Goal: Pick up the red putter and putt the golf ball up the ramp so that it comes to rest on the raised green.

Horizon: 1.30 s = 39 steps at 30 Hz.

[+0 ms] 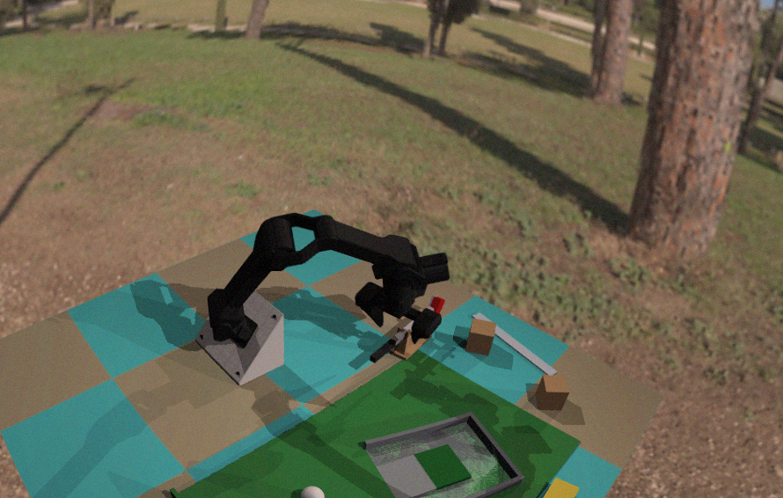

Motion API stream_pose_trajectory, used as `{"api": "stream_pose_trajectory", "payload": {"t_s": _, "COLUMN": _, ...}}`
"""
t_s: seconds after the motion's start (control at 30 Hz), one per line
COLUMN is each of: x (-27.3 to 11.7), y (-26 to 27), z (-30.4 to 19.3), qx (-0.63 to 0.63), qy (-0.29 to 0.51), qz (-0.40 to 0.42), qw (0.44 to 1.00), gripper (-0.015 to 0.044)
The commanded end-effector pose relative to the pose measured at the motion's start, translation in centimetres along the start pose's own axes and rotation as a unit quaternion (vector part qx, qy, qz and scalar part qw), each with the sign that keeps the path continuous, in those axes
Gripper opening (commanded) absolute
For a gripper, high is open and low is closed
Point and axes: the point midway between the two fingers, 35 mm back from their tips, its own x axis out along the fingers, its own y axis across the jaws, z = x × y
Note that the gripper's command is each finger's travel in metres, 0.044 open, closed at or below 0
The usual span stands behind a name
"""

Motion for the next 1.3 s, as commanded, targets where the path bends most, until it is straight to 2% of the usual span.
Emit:
{"api": "stream_pose_trajectory", "payload": {"t_s": 0.0, "x": 1.2, "y": -0.1, "z": -0.4, "qx": -0.002, "qy": 0.002, "qz": -0.002, "qw": 1.000, "gripper": 0.0440}}
{"api": "stream_pose_trajectory", "payload": {"t_s": 0.8, "x": 4.4, "y": -0.1, "z": -1.3, "qx": -0.002, "qy": 0.002, "qz": -0.002, "qw": 1.000, "gripper": 0.0440}}
{"api": "stream_pose_trajectory", "payload": {"t_s": 1.27, "x": 4.1, "y": -0.1, "z": -1.2, "qx": 0.001, "qy": 0.001, "qz": 0.000, "qw": 1.000, "gripper": 0.0072}}
